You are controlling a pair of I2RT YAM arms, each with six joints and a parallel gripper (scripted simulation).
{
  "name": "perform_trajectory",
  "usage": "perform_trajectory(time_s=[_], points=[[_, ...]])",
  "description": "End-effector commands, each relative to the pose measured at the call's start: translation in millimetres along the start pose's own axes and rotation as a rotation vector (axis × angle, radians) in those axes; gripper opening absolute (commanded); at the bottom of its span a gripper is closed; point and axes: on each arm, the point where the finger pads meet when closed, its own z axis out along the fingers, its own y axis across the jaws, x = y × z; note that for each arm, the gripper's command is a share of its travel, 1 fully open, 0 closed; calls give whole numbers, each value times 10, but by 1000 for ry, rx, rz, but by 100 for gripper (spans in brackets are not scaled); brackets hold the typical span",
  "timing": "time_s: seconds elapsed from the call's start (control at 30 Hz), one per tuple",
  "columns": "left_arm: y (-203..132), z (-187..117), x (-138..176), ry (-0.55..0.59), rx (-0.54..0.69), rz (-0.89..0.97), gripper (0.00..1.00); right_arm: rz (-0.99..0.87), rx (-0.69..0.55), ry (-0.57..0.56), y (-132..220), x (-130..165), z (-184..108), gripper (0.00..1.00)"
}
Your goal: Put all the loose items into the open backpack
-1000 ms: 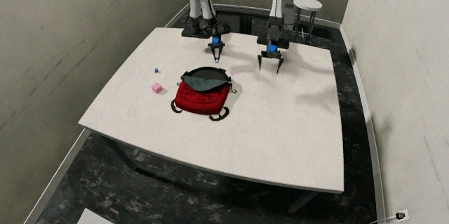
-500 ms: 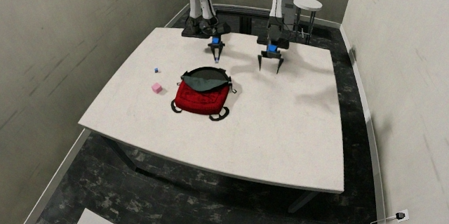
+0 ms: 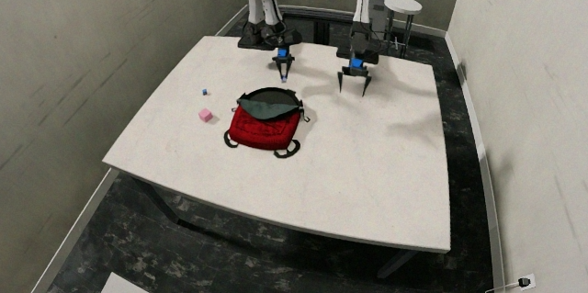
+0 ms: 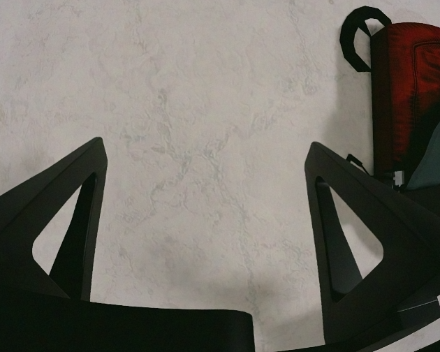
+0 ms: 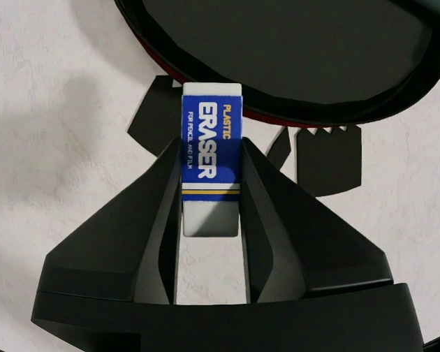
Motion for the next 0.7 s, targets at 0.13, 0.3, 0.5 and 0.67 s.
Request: perform_trajectory(time_s=[0.13, 0.3, 0.5, 0.67], points=[[-19, -15, -63, -18, 5, 5, 90, 24, -23, -27, 34, -96, -39, 16], [-19, -15, -63, -18, 5, 5, 90, 26, -25, -30, 43, -112, -43, 16], [-19, -15, -63, -18, 5, 5, 90, 26, -25, -30, 43, -112, -43, 16], [-19, -15, -63, -18, 5, 5, 90, 26, -25, -30, 43, -112, -43, 16]])
